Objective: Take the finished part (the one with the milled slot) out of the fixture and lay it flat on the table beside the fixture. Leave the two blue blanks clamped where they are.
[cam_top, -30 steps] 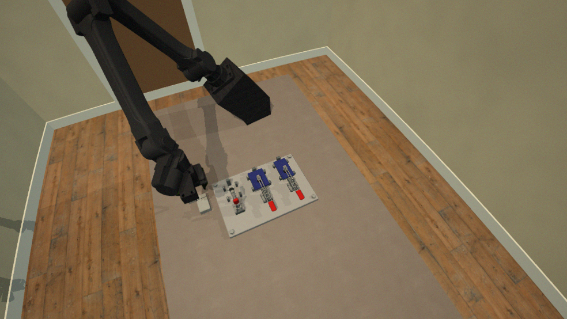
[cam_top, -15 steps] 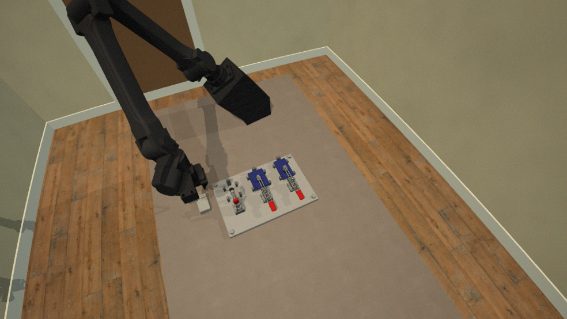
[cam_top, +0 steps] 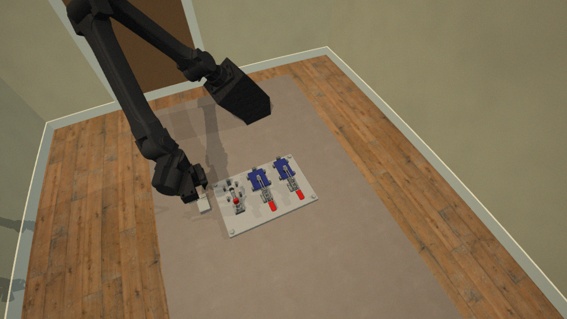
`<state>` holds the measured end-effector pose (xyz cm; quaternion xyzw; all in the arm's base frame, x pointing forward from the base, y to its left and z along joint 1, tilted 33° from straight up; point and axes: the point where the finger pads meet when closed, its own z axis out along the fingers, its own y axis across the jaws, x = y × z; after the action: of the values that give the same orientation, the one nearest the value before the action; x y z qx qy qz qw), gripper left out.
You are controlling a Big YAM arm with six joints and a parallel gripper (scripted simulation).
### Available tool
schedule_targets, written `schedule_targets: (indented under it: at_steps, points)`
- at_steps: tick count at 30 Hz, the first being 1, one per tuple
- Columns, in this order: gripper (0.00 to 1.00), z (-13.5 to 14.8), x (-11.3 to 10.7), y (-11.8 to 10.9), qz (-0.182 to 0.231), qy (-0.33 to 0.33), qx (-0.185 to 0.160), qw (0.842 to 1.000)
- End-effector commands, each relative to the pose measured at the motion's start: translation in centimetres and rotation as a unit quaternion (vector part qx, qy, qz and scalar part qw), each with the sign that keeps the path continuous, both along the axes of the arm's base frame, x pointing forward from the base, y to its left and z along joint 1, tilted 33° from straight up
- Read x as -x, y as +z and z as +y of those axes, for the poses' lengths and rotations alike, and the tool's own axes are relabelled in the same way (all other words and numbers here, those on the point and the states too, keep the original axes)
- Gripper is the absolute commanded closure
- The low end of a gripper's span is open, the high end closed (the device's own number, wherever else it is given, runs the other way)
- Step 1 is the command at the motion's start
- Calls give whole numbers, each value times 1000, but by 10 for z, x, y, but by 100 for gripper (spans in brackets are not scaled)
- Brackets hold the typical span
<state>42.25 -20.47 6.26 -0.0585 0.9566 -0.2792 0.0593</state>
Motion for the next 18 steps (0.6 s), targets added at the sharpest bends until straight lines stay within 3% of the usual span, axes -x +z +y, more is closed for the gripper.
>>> schedule_targets:
  at_steps: [1,18]
  points:
    - [36,7,-14,20,-18,8,5,1000]
    - [36,15,-14,37,-23,6,6,1000]
